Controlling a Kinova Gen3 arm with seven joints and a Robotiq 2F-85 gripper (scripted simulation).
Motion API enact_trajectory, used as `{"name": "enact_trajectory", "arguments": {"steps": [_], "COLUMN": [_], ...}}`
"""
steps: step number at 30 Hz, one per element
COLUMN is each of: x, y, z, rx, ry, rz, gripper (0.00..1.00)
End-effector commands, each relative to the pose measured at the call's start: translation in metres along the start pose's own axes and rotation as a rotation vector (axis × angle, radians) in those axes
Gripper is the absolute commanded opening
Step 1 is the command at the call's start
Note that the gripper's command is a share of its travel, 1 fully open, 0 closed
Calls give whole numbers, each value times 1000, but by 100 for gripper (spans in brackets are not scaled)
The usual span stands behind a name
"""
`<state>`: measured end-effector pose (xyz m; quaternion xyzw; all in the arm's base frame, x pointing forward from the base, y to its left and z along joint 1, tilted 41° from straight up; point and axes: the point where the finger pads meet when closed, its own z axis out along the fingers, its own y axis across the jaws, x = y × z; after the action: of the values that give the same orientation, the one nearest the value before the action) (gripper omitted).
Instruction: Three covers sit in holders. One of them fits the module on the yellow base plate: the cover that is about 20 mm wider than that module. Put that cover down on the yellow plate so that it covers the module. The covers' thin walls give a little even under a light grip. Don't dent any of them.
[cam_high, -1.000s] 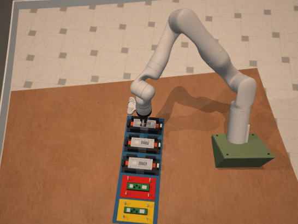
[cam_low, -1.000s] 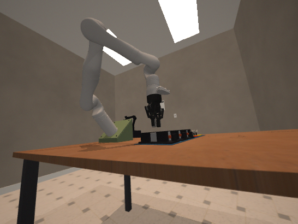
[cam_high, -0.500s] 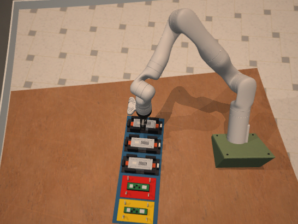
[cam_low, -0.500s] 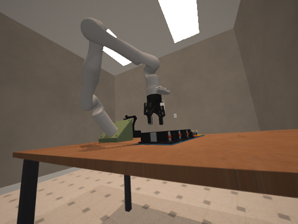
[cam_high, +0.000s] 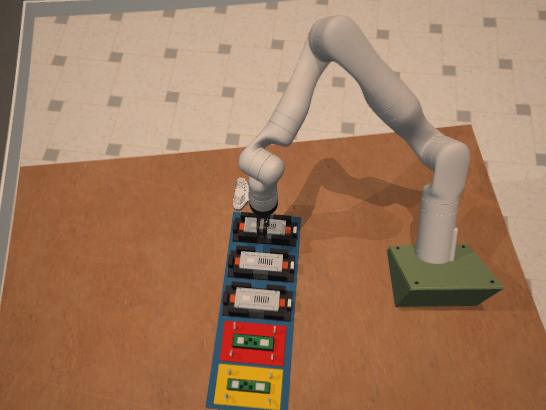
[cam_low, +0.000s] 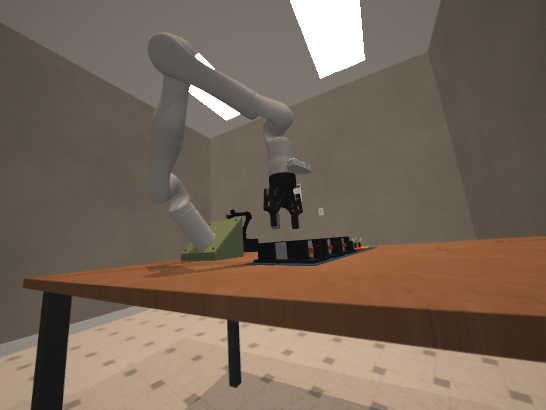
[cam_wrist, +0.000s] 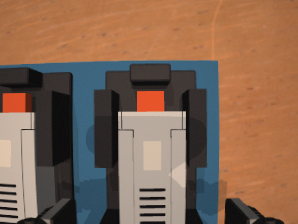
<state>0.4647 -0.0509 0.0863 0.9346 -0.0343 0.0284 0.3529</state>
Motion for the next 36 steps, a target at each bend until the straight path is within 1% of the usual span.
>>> {"name": "enact_trajectory", "arguments": {"steps": [1, 6, 13, 23, 30, 36], "x": [0, 0, 0, 0, 0, 0], "y": [0, 0, 0, 0, 0, 0], "z": [2, 7, 7, 17, 17, 23], "rx": [1, 1, 1, 1, 1, 1], "ry": [2, 2, 2, 2, 2, 2], "rz": [0, 0, 0, 0, 0, 0], "gripper": [100, 100, 100, 100, 100, 100]}}
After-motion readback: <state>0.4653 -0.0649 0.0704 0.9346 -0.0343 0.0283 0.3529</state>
